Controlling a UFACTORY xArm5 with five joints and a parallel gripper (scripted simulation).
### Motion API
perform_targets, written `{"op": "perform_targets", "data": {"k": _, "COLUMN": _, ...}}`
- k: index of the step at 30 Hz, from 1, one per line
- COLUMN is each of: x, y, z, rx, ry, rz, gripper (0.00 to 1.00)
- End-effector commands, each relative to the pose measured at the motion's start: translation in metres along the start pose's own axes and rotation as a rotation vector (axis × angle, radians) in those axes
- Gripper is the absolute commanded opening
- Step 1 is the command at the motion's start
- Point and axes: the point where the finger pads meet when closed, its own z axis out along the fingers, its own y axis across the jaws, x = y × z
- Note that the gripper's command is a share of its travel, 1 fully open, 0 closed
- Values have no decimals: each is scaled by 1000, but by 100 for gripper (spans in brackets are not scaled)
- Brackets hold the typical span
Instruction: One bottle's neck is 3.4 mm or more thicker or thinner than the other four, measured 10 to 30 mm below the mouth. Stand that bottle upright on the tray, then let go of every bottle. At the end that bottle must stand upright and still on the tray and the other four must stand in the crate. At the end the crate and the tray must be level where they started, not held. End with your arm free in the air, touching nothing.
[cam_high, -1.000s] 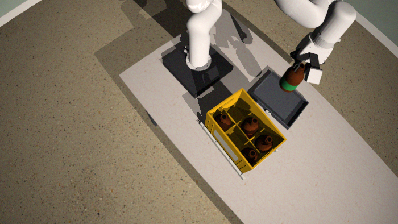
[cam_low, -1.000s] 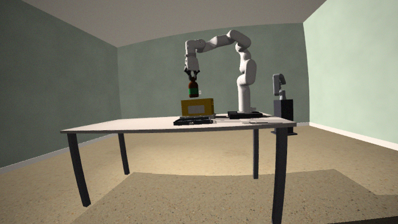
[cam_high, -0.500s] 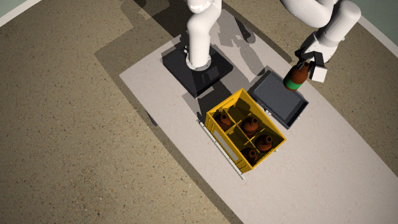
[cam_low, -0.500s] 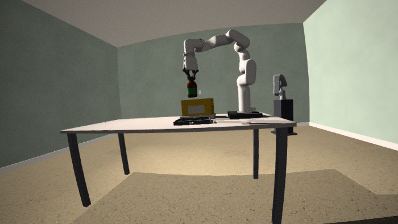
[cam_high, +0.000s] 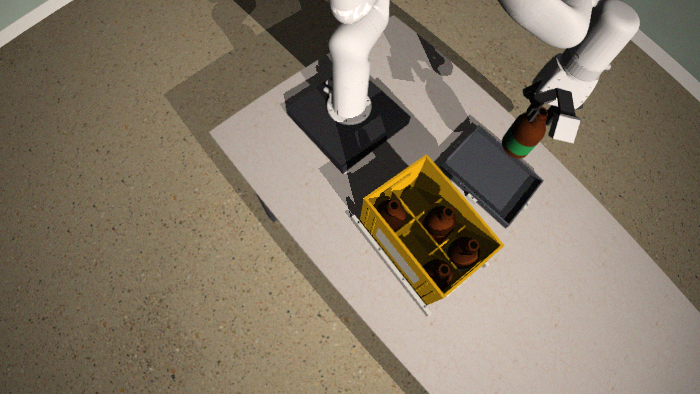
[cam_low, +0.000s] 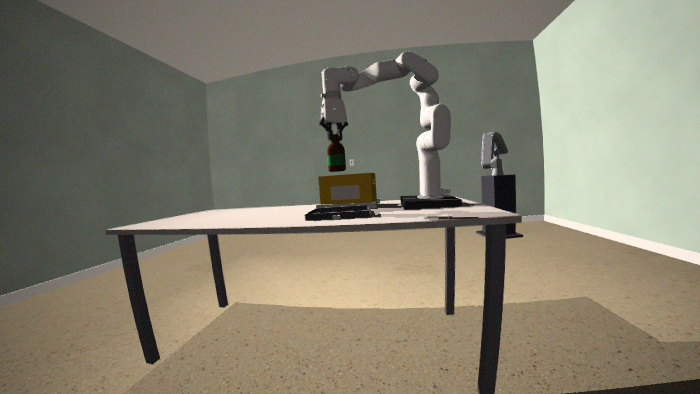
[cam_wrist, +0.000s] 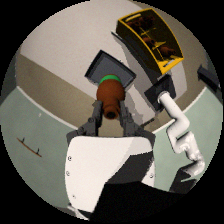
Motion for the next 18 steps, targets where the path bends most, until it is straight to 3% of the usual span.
{"op": "perform_targets", "data": {"k": 1, "x": -1, "y": -3, "z": -2, "rx": 4, "ry": 2, "rz": 0, "gripper": 0}}
{"op": "perform_targets", "data": {"k": 18, "x": -3, "y": -7, "z": -2, "rx": 4, "ry": 2, "rz": 0, "gripper": 0}}
